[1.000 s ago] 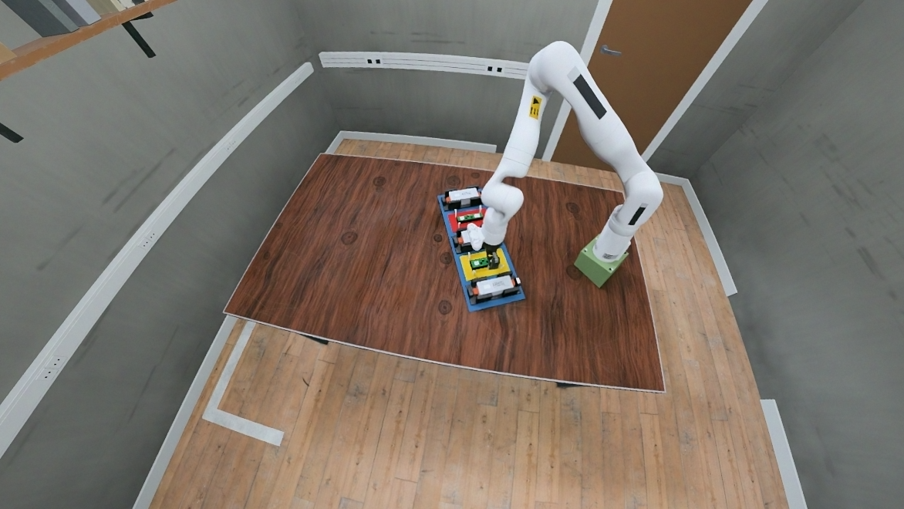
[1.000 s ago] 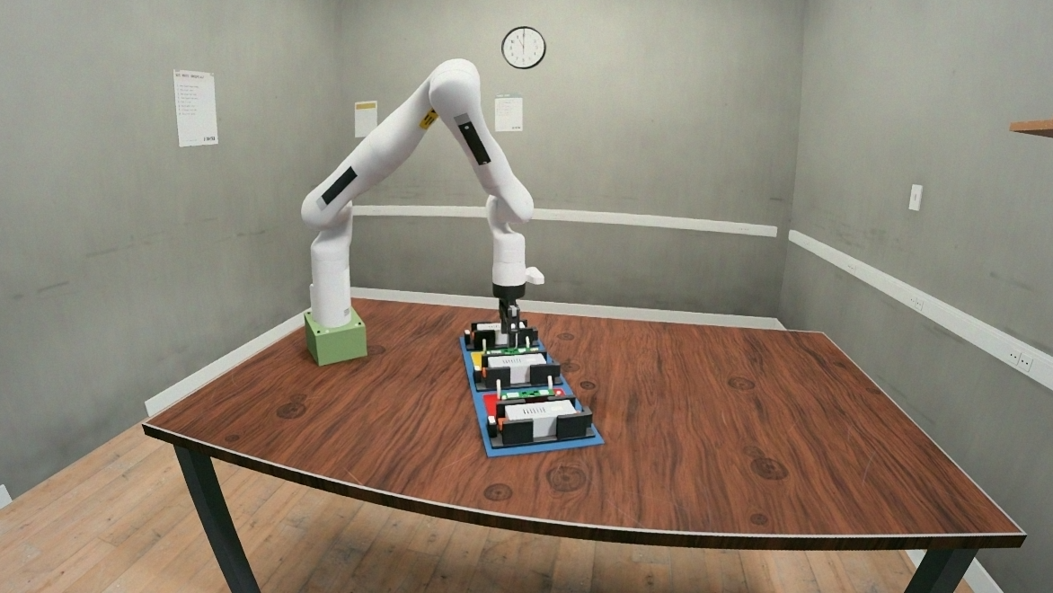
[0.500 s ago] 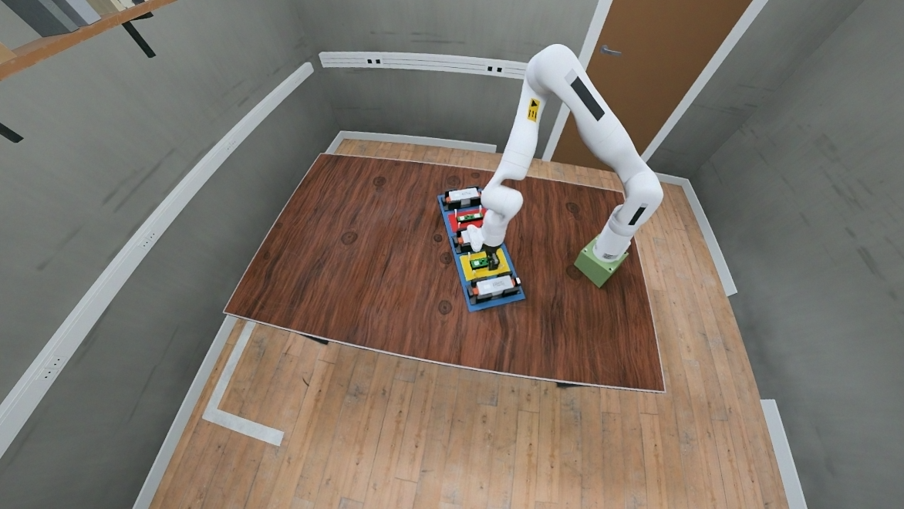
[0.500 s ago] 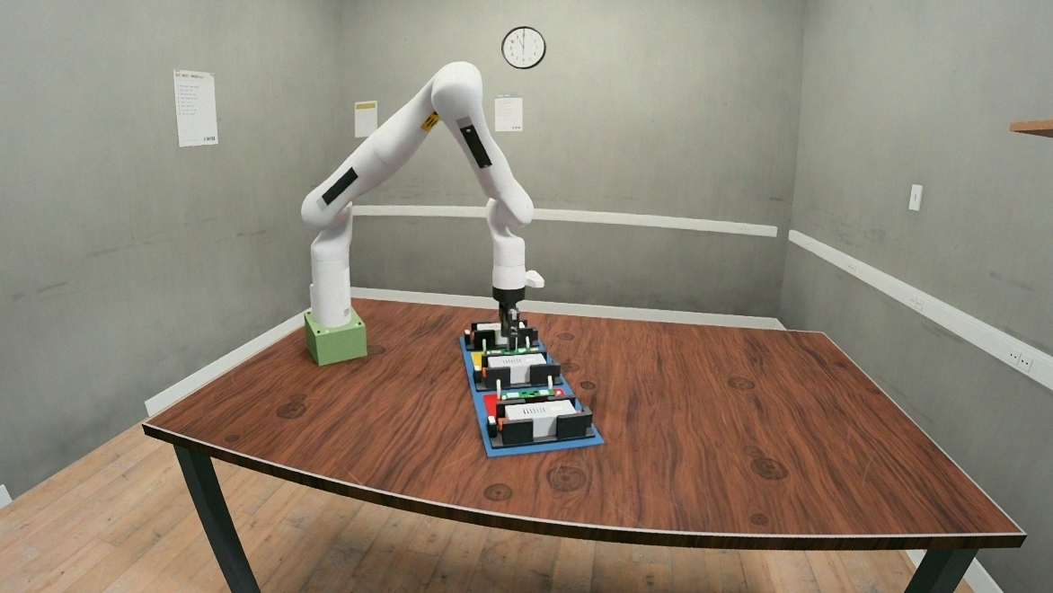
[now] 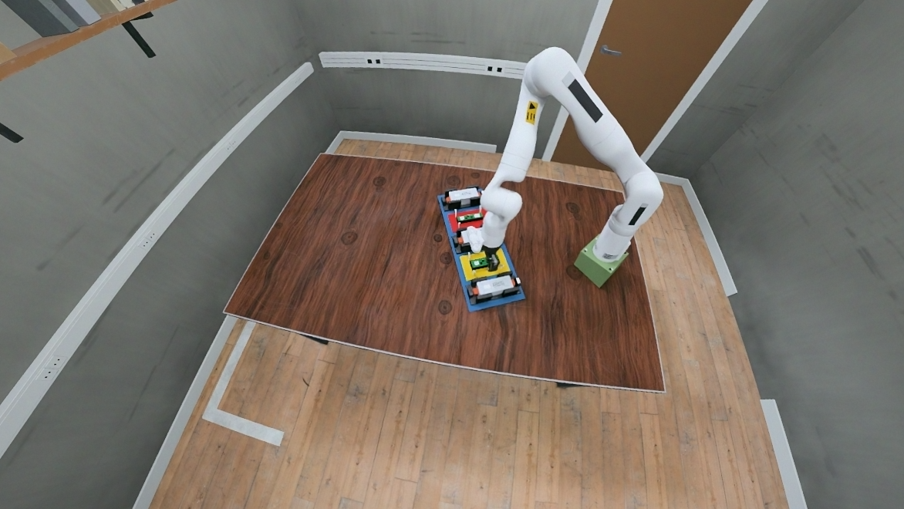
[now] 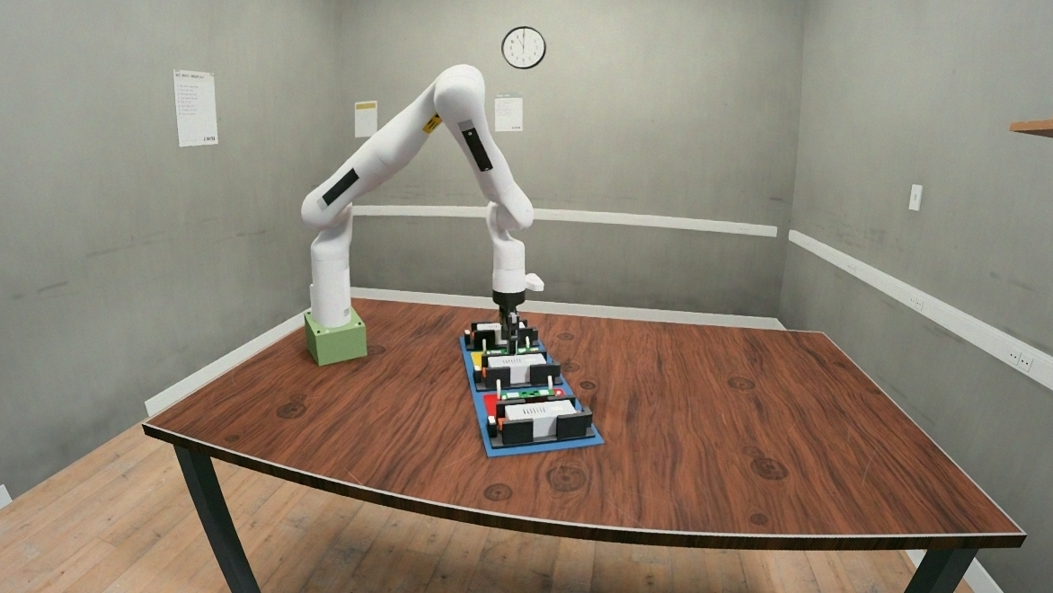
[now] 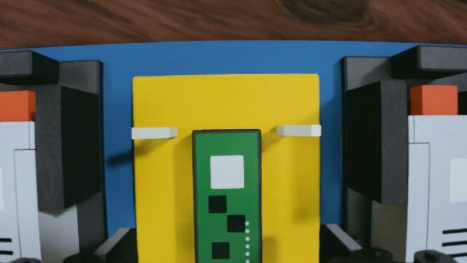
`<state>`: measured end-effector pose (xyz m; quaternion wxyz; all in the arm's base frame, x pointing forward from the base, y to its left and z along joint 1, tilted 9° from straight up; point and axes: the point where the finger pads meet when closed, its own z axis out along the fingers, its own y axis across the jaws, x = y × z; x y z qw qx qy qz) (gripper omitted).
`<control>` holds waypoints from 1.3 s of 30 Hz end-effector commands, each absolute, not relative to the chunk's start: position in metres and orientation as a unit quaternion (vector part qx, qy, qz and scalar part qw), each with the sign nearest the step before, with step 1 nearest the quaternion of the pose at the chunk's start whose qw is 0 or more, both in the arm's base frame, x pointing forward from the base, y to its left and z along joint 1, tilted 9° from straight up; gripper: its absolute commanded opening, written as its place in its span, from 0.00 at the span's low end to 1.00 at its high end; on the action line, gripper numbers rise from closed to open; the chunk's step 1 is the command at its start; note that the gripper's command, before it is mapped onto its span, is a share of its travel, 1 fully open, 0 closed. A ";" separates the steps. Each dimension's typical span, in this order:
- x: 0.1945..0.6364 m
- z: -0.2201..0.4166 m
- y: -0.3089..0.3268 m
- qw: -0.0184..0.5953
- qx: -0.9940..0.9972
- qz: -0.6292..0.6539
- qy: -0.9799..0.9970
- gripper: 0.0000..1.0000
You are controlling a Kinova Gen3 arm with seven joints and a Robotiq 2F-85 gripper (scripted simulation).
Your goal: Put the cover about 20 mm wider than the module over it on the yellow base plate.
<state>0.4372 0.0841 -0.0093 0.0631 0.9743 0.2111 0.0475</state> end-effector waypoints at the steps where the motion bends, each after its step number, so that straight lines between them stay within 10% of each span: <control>1: 0.438 -0.011 0.084 0.063 0.974 0.048 0.211 1.00; 29: 0.440 -0.025 0.083 0.063 0.974 0.048 0.211 1.00; 30: 0.440 -0.025 0.083 0.063 0.974 0.048 0.211 0.55; 39: 0.440 -0.025 0.083 0.063 0.974 0.048 0.211 0.55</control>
